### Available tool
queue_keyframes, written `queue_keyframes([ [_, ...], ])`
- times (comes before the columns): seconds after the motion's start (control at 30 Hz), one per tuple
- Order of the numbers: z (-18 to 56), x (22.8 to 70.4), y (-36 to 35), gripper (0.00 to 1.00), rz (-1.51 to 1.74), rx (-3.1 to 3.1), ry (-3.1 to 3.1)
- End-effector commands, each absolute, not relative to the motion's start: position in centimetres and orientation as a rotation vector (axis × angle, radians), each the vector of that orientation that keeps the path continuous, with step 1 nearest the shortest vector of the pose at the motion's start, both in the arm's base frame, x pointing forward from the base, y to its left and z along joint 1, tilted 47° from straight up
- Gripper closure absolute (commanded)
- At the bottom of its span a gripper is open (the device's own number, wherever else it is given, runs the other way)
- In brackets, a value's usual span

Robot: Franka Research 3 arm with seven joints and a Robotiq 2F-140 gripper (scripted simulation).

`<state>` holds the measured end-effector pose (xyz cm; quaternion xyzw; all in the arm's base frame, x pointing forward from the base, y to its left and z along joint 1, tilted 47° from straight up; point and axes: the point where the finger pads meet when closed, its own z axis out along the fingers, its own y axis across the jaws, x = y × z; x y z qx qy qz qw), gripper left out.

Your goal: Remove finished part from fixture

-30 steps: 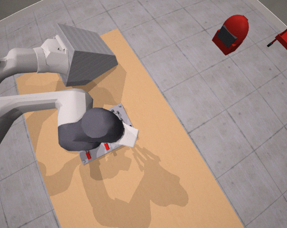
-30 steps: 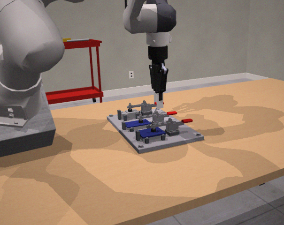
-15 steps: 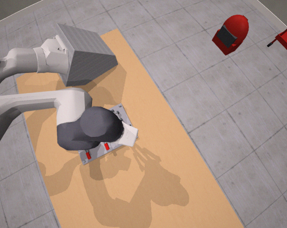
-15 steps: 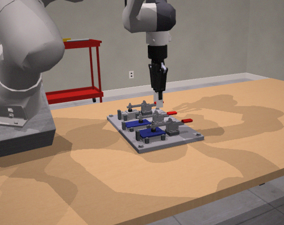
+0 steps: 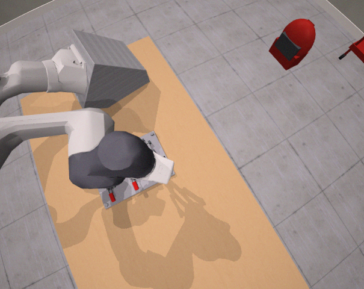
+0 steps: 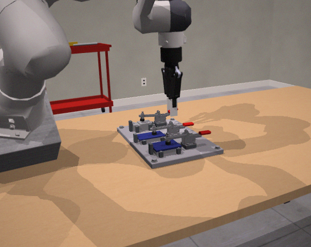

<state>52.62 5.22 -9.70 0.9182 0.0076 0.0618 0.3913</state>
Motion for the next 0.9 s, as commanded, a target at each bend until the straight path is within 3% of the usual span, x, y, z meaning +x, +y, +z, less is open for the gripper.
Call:
queue_keyframes([
  [0.0, -9.3, 52.1, 5.8, 1.0, 0.156, 2.331, 0.012],
  [0.87, -8.8, 50.4, 6.4, 1.0, 0.156, 2.331, 0.013],
])
